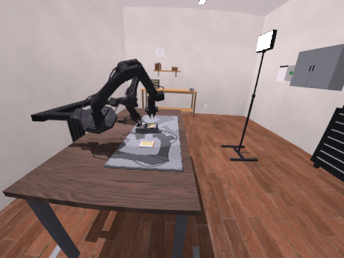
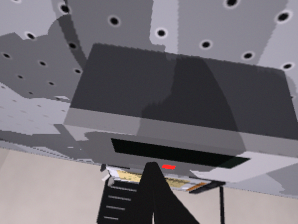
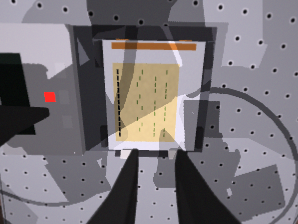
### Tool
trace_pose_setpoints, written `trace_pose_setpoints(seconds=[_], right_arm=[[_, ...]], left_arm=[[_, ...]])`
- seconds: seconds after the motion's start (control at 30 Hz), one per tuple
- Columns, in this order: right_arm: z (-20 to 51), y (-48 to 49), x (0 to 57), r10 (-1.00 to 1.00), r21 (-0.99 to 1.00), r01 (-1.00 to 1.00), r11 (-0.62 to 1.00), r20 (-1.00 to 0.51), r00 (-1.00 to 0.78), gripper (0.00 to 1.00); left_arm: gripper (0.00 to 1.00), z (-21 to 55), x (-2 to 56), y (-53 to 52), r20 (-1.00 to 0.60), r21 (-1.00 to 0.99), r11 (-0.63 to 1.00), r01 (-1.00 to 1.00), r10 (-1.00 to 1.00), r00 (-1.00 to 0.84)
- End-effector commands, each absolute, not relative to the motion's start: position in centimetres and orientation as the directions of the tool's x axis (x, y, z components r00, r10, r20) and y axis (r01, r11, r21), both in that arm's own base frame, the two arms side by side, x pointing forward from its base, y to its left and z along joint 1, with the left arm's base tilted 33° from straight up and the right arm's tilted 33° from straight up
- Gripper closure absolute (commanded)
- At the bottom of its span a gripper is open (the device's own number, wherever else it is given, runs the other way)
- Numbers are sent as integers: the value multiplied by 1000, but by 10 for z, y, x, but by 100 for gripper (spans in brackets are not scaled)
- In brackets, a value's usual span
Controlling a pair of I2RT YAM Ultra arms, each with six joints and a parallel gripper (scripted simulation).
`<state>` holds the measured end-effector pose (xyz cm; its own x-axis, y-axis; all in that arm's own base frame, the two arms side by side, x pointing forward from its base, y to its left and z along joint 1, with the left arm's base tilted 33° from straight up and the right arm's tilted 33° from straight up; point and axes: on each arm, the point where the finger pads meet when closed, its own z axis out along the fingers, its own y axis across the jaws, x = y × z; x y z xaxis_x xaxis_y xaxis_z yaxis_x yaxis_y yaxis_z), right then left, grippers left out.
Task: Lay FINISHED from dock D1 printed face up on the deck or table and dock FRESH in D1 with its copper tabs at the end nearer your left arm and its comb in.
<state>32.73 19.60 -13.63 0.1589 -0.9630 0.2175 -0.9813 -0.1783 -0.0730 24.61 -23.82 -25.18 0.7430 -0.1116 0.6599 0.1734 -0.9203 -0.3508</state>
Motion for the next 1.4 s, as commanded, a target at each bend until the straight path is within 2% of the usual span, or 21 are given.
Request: trace_pose_setpoints(seconds=[0.0,1.37], right_arm=[[-130,201,328,-964,-82,-980,-182,210,161,2],[-140,196,330,-962,-75,-978,-194,209,175,2]], left_arm=[[100,-287,221,-192,503,-479,-866,143,-137,853],[100,-287,221,-192,503,-479,-866,143,-137,853]])
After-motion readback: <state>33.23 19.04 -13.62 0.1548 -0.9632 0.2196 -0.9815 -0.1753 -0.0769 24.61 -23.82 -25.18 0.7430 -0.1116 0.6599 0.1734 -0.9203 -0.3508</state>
